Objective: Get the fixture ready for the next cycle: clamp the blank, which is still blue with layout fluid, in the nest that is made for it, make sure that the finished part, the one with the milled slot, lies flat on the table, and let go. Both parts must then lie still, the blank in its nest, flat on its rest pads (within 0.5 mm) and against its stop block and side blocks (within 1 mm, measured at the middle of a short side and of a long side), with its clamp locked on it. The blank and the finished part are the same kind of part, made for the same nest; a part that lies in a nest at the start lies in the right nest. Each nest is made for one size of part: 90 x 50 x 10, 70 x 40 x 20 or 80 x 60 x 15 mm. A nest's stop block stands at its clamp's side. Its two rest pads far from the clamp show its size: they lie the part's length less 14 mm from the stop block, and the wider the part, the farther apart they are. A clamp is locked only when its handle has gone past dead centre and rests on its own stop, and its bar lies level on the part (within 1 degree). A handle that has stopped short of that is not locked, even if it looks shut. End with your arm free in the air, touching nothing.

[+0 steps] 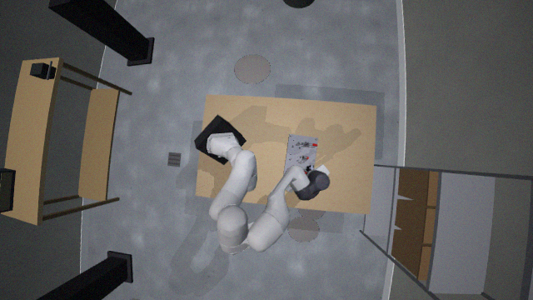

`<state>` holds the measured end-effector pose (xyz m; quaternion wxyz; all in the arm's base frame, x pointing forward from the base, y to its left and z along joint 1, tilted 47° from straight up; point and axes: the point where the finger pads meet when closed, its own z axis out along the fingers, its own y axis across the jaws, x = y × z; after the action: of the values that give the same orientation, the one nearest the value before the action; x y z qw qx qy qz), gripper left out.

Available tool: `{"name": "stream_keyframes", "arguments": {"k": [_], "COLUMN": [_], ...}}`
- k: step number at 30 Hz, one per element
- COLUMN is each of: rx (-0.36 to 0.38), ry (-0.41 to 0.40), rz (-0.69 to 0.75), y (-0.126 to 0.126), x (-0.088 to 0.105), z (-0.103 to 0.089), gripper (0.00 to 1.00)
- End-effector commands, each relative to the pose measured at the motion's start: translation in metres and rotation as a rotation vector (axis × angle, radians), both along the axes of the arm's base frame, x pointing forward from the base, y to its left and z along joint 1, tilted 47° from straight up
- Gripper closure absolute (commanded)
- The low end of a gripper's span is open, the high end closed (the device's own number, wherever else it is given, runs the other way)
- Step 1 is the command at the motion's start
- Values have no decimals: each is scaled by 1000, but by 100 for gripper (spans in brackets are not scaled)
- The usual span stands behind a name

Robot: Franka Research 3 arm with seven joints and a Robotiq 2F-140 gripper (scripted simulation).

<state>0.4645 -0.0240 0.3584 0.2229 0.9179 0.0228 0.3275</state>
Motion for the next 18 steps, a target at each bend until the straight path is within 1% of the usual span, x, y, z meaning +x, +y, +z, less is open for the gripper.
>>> {"name": "stream_keyframes", "arguments": {"k": [1, 6, 18], "rx": [8, 8, 8], "ry": [-10, -10, -10], "rz": [0, 0, 0], "y": [-1, -3, -3], "x": [6, 9, 9], "z": [-2, -5, -6], "gripper": [72, 72, 72]}}
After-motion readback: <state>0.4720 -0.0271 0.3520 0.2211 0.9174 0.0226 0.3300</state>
